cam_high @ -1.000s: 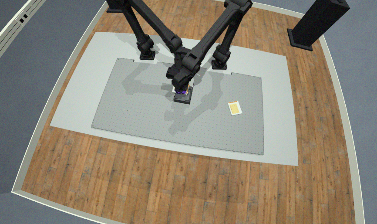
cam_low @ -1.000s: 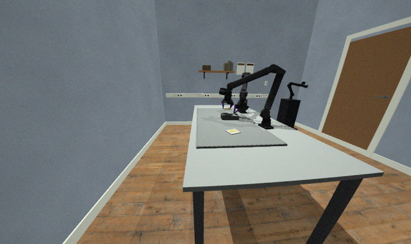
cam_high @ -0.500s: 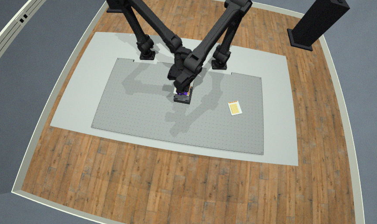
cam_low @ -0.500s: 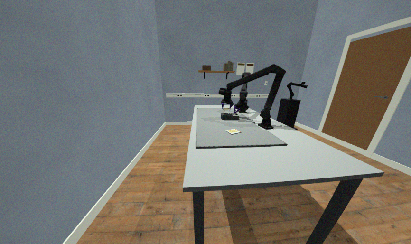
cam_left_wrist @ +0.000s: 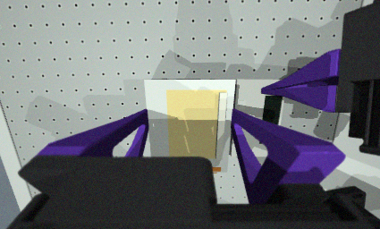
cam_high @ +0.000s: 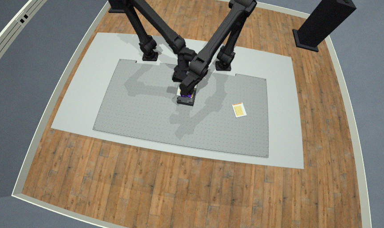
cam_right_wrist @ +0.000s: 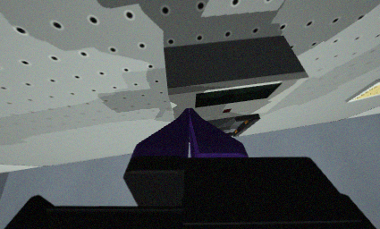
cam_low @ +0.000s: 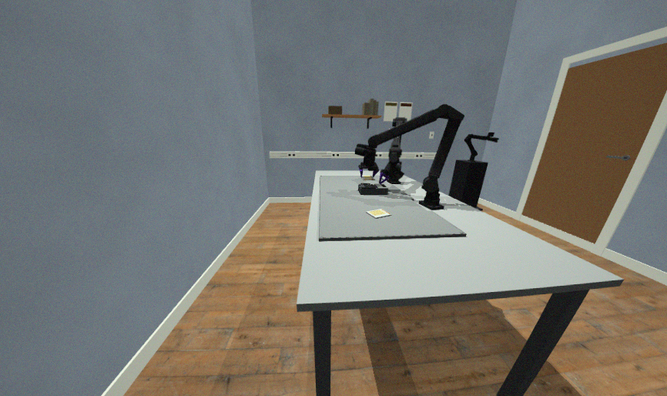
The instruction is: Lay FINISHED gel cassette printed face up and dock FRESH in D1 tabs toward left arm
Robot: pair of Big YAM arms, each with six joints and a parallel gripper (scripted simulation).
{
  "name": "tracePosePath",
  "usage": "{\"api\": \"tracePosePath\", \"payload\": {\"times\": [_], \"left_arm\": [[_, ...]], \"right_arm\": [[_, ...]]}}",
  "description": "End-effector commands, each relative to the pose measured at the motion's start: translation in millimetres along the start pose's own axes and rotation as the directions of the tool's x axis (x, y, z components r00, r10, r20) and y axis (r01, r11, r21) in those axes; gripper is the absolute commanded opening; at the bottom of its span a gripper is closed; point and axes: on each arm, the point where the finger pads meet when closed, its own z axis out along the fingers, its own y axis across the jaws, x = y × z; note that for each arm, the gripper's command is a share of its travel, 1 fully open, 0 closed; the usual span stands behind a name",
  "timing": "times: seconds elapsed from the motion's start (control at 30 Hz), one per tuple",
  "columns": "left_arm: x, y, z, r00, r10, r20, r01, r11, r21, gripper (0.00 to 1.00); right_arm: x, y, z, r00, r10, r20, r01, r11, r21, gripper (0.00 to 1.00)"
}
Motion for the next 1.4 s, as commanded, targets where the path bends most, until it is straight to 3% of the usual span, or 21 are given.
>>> {"api": "tracePosePath", "payload": {"times": [0.0,0.07,0.13,0.67,0.73,1.37], "left_arm": [[-3.8,5.9,-5.3,1.0,0.014,0.018,-0.013,1.0,-0.023,0.0],[-3.8,5.9,-5.3,1.0,0.014,0.018,-0.013,1.0,-0.023,0.0],[-3.5,6.3,-2.7,0.996,0.021,0.084,-0.019,0.999,-0.027,0.0],[-2.7,7.0,2.7,0.996,0.021,0.087,-0.019,0.999,-0.028,0.0],[-2.0,7.2,5.2,0.988,0.028,0.153,-0.023,0.999,-0.031,0.0],[0.7,7.4,14.2,0.986,0.028,0.162,-0.023,0.999,-0.03,0.0]], "right_arm": [[-40.8,43.5,38.1,0.993,-0.063,0.096,0.074,0.99,-0.119,0.0],[-40.8,43.5,38.1,0.993,-0.063,0.096,0.074,0.99,-0.119,0.0],[-40.8,43.5,38.1,0.993,-0.063,0.096,0.074,0.99,-0.119,0.0],[-40.8,43.5,38.1,0.993,-0.063,0.096,0.074,0.99,-0.119,0.0],[-40.8,43.5,38.1,0.993,-0.063,0.096,0.074,0.99,-0.119,0.0],[-40.8,43.5,38.1,0.993,-0.063,0.096,0.074,0.99,-0.119,0.0]]}}
